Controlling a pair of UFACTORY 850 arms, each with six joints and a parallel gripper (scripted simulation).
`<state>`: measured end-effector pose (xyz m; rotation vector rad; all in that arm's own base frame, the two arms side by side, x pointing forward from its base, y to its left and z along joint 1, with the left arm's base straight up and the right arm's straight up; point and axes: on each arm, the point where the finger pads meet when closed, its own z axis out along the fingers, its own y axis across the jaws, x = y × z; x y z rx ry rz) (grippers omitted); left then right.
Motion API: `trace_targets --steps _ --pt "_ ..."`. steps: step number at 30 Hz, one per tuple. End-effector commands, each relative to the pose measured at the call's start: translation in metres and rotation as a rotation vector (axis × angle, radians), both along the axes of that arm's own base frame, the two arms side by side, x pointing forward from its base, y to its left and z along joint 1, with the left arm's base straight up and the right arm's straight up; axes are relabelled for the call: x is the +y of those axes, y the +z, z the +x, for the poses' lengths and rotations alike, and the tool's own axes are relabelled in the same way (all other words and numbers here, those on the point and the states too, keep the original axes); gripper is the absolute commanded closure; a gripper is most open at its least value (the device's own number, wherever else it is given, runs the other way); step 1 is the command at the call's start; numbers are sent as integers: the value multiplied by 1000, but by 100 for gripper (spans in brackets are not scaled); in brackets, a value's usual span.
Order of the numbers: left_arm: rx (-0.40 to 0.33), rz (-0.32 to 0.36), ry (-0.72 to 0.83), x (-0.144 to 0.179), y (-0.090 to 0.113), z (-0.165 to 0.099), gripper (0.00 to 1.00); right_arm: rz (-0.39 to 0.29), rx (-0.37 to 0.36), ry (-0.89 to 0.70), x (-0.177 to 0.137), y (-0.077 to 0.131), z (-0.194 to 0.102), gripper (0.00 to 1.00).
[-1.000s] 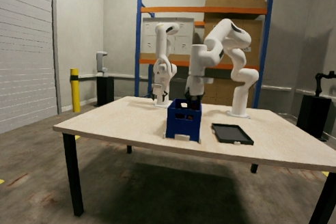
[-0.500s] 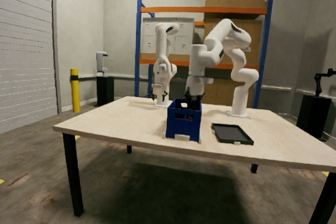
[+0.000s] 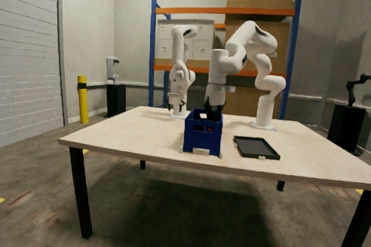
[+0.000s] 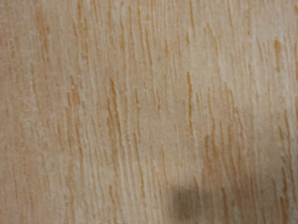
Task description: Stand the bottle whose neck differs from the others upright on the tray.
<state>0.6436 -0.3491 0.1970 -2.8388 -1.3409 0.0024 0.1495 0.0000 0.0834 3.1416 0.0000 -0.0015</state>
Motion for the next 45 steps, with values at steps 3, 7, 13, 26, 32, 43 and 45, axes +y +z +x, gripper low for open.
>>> trace_targets --steps 3,7,13,26,32,43,45 --pt "-2 -1 0 0 -2 1 34 0 -1 0 0 0 1 0" --pt "-2 -1 0 0 -5 1 34 0 -1 0 0 0 1 0" --pt "-2 -1 0 0 -9 1 34 0 -1 0 0 0 1 0" --pt "-2 -1 0 0 -25 1 34 0 -1 0 0 0 1 0" --pt "-2 -1 0 0 -29 1 34 0 -1 0 0 0 1 0" --pt "-2 -1 0 0 -37 1 34 0 -1 0 0 0 1 0" --pt "-2 -1 0 0 -37 1 34 0 -1 0 0 0 1 0"
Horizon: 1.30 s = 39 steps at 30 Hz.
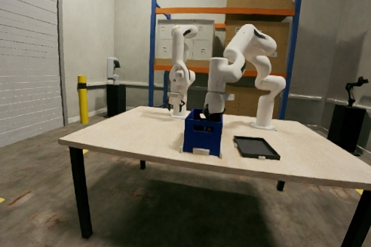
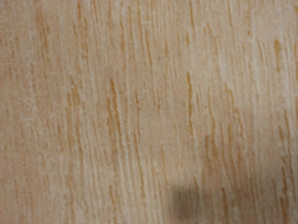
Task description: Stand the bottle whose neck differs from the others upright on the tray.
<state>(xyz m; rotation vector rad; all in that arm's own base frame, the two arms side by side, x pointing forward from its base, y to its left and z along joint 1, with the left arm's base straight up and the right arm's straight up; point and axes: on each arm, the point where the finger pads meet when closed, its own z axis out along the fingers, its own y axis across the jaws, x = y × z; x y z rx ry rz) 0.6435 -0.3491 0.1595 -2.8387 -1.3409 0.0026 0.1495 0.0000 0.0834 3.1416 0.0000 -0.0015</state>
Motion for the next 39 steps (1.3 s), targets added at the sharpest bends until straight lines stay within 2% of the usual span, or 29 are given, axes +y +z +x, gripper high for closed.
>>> trace_targets --steps 1,20,21,39 --pt "-2 -1 0 0 0 1 34 0 -1 0 0 0 1 0" --pt "-2 -1 0 0 0 1 34 0 -1 0 0 0 1 0" --pt "-2 -1 0 0 0 1 100 0 -1 0 0 0 1 0" --pt "-2 -1 0 0 0 1 100 0 -1 0 0 0 1 0"
